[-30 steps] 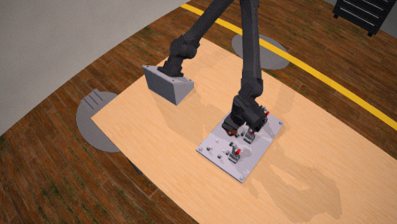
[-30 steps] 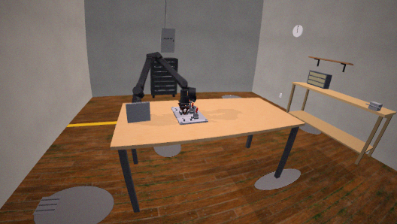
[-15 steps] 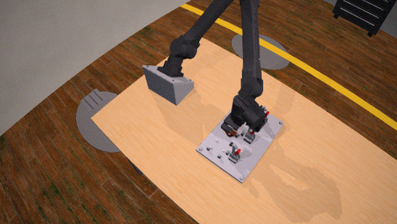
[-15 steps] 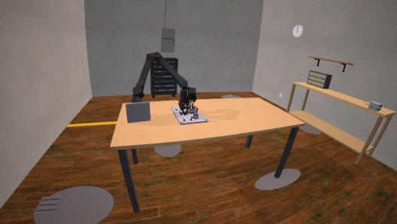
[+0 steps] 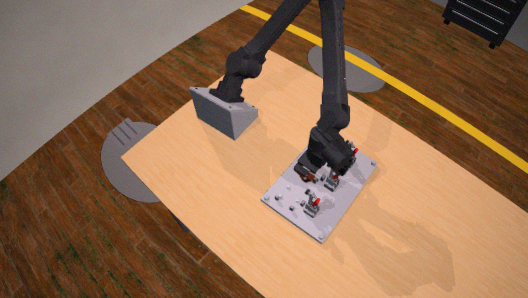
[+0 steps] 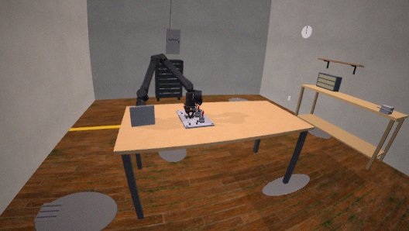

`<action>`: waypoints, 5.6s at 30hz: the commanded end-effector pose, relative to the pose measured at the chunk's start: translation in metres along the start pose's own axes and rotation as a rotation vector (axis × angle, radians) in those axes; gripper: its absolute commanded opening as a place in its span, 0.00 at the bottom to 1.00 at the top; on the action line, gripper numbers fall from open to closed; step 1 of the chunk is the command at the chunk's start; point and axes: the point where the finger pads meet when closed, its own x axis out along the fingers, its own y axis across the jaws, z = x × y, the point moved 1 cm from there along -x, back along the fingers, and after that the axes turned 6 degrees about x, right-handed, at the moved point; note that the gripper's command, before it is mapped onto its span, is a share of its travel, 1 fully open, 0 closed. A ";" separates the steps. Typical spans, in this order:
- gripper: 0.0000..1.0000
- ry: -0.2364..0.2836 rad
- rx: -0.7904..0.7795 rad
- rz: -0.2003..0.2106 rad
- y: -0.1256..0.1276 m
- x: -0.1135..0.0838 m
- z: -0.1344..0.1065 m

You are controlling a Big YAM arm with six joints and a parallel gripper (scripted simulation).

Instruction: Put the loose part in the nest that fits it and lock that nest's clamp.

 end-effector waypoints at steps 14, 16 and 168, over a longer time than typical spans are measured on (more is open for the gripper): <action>0.92 -0.040 -0.018 -0.008 -0.002 -0.032 0.017; 0.92 -0.041 -0.019 -0.009 -0.002 -0.039 0.017; 0.45 0.003 0.013 0.002 0.007 -0.084 0.083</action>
